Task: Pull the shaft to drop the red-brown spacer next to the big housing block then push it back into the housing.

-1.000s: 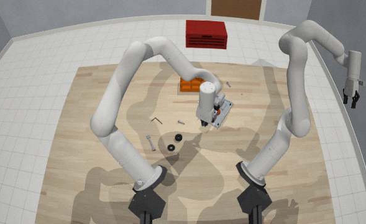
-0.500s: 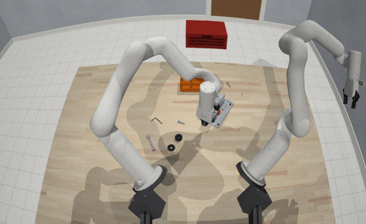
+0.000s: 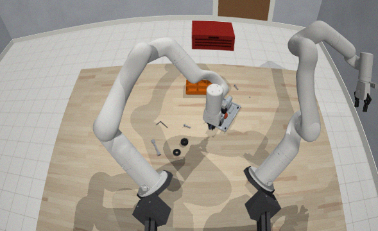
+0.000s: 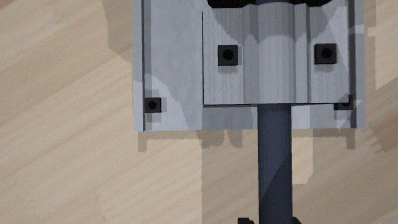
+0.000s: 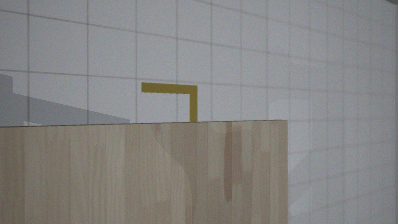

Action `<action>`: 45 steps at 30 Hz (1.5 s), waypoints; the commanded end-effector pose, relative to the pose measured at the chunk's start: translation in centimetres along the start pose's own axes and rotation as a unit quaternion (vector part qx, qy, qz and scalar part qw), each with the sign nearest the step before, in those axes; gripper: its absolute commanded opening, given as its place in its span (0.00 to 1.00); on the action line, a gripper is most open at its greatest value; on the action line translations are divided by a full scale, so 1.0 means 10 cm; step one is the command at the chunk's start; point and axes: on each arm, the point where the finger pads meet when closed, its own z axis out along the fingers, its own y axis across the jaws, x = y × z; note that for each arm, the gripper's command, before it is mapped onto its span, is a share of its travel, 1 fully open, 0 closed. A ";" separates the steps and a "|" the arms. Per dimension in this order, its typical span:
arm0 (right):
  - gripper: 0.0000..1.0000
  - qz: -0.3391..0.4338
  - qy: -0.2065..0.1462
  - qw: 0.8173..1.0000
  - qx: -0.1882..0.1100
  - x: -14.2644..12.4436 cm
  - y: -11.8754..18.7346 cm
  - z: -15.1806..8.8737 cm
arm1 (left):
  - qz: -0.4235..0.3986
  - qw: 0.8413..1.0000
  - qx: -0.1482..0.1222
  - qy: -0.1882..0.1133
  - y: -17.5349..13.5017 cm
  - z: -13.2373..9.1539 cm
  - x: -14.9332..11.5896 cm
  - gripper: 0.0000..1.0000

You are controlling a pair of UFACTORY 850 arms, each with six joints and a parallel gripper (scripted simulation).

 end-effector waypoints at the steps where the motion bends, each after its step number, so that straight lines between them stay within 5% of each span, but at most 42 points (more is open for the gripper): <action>1: 1.00 0.000 0.001 1.000 0.000 0.00 0.00 -0.01 | 0.000 1.000 0.000 0.001 0.00 -0.01 0.01 0.00; 45: 1.00 0.000 0.001 1.000 0.000 0.00 0.00 -0.01 | 0.000 1.000 0.000 0.001 0.00 -0.01 0.06 0.00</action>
